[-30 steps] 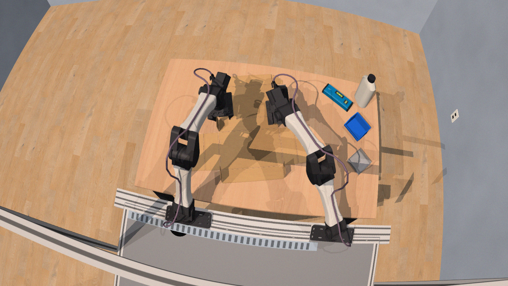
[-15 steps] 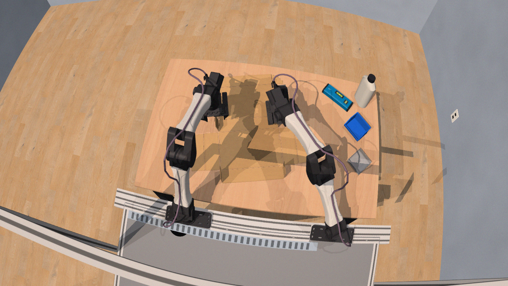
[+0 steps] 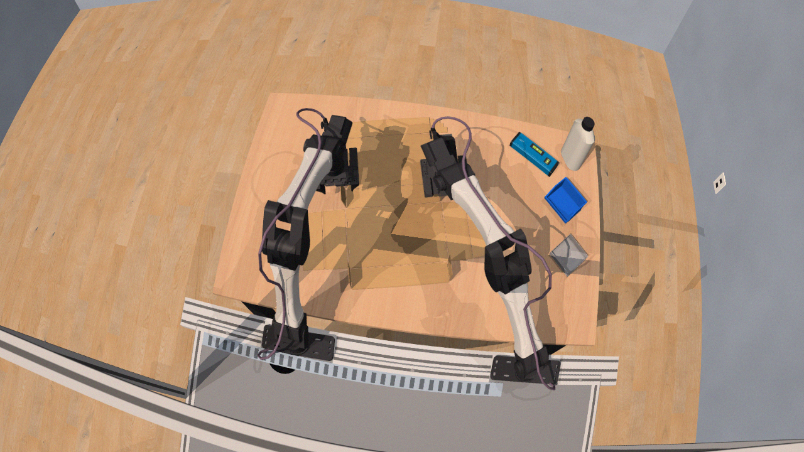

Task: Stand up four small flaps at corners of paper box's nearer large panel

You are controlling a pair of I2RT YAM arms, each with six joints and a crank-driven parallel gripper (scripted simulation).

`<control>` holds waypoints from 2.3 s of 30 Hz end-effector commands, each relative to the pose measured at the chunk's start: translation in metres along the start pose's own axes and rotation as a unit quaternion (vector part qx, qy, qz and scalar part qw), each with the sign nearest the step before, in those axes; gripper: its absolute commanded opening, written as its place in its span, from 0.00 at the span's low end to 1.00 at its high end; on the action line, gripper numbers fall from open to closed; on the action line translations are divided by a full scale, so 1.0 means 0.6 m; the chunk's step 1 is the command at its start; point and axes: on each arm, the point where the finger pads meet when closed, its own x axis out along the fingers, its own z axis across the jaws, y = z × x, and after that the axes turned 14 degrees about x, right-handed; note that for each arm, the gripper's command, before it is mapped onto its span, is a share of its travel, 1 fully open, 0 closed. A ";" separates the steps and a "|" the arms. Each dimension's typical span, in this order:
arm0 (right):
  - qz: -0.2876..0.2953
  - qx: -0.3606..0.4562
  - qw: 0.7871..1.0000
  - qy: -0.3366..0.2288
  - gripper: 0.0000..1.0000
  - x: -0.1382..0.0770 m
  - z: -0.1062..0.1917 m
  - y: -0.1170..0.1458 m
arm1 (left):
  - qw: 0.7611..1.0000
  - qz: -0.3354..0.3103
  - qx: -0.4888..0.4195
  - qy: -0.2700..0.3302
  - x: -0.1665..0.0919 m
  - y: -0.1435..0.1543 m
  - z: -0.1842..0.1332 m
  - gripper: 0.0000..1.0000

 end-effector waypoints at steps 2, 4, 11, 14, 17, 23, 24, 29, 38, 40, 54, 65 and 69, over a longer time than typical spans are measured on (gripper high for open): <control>0.012 0.001 1.000 0.008 0.81 0.015 -0.011 0.005 | 1.000 0.010 0.006 -0.008 0.036 0.013 0.003 0.81; 0.012 0.001 1.000 0.008 0.81 0.015 -0.011 0.005 | 1.000 0.010 0.006 -0.008 0.036 0.013 0.003 0.81; 0.012 0.001 1.000 0.008 0.81 0.015 -0.011 0.005 | 1.000 0.011 0.009 -0.012 0.077 0.026 -0.002 0.81; 0.012 0.001 1.000 0.008 0.81 0.015 -0.011 0.005 | 1.000 0.011 0.010 -0.012 0.087 0.029 -0.004 0.81; 0.012 0.001 1.000 0.008 0.81 0.015 -0.011 0.005 | 1.000 0.004 0.009 -0.010 0.084 0.020 -0.007 0.81; 0.012 0.001 1.000 0.008 0.81 0.015 -0.011 0.005 | 1.000 -0.007 0.008 -0.014 0.078 0.006 -0.008 0.81; 0.012 0.001 1.000 0.008 0.81 0.015 -0.011 0.005 | 1.000 -0.006 0.007 -0.017 0.079 0.007 -0.009 0.81; 0.012 0.001 1.000 0.008 0.81 0.015 -0.011 0.005 | 0.999 0.010 0.011 -0.031 0.079 0.018 -0.008 0.81; 0.012 0.001 1.000 0.008 0.81 0.015 -0.011 0.005 | 0.999 0.012 0.014 -0.042 0.081 0.018 -0.008 0.81; 0.012 0.001 1.000 0.008 0.81 0.015 -0.011 0.005 | 0.998 0.015 0.017 -0.052 0.082 0.019 -0.009 0.81; -0.006 0.028 0.999 -0.033 0.81 -0.026 -0.008 -0.023 | 0.996 0.027 0.025 -0.080 0.089 0.027 -0.007 0.81; 0.002 0.043 0.997 -0.065 0.81 -0.033 -0.009 -0.024 | 0.996 0.027 0.027 -0.080 0.089 0.027 -0.006 0.81; 0.007 0.054 0.995 -0.084 0.81 -0.040 -0.010 -0.027 | 0.996 0.027 0.027 -0.080 0.089 0.027 -0.006 0.81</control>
